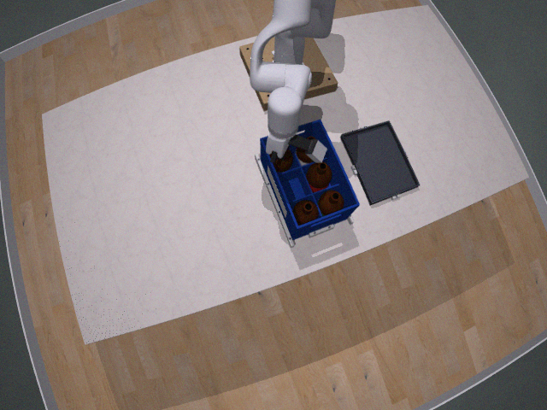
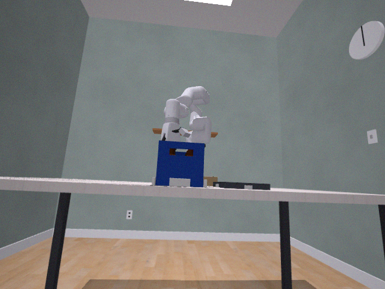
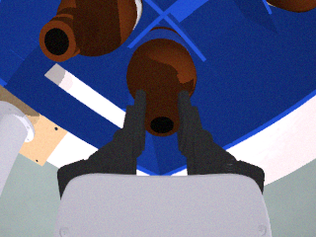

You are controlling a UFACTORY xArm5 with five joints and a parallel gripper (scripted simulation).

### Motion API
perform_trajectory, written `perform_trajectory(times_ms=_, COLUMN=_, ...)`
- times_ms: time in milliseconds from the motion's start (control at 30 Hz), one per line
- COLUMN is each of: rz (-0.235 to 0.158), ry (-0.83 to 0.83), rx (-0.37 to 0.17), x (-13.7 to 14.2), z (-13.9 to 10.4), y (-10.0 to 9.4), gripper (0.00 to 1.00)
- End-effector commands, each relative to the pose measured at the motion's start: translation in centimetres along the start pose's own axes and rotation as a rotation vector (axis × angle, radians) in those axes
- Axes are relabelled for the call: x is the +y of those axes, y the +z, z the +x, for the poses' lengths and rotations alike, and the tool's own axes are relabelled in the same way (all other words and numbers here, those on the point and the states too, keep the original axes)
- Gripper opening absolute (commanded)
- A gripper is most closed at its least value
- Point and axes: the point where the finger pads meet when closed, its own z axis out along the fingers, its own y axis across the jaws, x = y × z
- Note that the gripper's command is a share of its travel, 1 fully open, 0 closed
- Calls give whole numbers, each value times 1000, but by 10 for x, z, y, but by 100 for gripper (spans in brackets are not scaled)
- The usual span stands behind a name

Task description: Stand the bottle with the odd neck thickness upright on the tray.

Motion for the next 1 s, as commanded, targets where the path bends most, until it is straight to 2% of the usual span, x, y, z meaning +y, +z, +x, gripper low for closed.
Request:
perform_trajectory(times_ms=0, rz=-3, ry=0, rx=1, x=1, z=0, y=-1, gripper=0)
perform_trajectory(times_ms=467, rz=-3, ry=0, rx=1, x=1, z=0, y=-1, gripper=0)
perform_trajectory(times_ms=500, rz=-3, ry=0, rx=1, x=1, z=0, y=-1, gripper=65)
perform_trajectory(times_ms=967, rz=-3, ry=0, rx=1, x=1, z=0, y=-1, gripper=65)
